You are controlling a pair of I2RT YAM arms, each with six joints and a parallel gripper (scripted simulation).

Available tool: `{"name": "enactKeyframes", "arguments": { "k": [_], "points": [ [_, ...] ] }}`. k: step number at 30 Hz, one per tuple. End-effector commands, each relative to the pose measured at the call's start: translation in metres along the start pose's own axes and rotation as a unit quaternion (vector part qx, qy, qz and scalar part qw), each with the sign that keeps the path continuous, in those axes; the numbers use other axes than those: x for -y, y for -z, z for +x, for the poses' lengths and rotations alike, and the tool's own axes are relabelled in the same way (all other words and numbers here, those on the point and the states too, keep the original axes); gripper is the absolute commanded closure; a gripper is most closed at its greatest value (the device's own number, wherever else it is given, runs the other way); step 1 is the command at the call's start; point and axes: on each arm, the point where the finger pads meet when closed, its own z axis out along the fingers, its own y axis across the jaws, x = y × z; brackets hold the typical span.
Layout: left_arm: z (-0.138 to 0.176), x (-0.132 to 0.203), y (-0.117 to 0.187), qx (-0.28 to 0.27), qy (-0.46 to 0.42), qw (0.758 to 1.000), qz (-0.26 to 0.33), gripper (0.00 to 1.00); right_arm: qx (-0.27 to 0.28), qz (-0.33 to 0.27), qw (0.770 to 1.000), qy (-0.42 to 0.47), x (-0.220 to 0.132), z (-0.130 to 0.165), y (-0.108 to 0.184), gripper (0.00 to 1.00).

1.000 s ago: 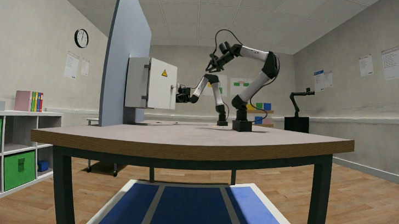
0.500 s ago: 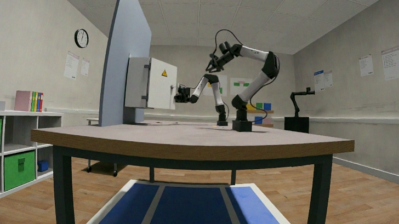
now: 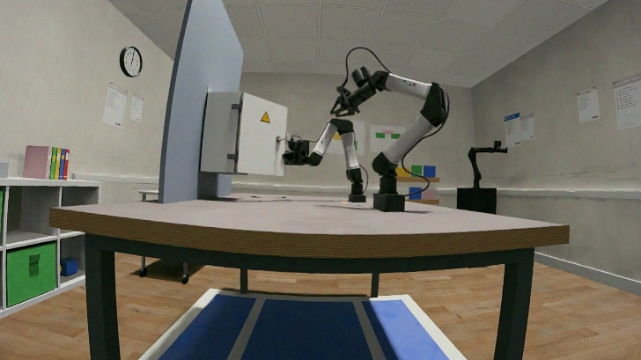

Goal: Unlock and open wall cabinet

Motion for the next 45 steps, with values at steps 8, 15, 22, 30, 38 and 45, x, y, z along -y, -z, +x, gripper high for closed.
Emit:
{"name": "enactKeyframes", "arguments": {
  "k": [8, 15, 22, 30, 38, 45],
  "points": [
    [0.000, -0.001, -0.001, 0.000, 0.001, 1.000, -0.003, 0.63, 0.011, 0.103, 0.995, 0.009, -0.036, -0.009, -0.008, 0.93],
    [0.000, -0.001, -0.001, 0.000, 0.001, 1.000, -0.003, 0.63, 0.011, 0.145, 0.989, 0.007, -0.054, -0.009, -0.016, 0.93],
    [0.000, -0.001, -0.001, 0.000, 0.001, 1.000, -0.003, 0.63, 0.004, 0.202, 0.979, 0.002, -0.077, -0.004, -0.032, 0.93],
    [0.000, -0.001, -0.001, 0.000, 0.001, 1.000, -0.003, 0.63, 0.001, 0.250, 0.968, 0.000, -0.095, -0.001, -0.050, 0.93],
    [0.000, -0.001, -0.001, 0.000, 0.001, 1.000, -0.003, 0.63, -0.006, 0.313, 0.950, 0.000, -0.120, 0.002, -0.071, 0.93],
    [0.000, -0.001, -0.001, 0.000, 0.001, 1.000, -0.003, 0.63, -0.006, 0.352, 0.936, 0.000, -0.134, 0.002, -0.086, 0.93]
  ]
}}
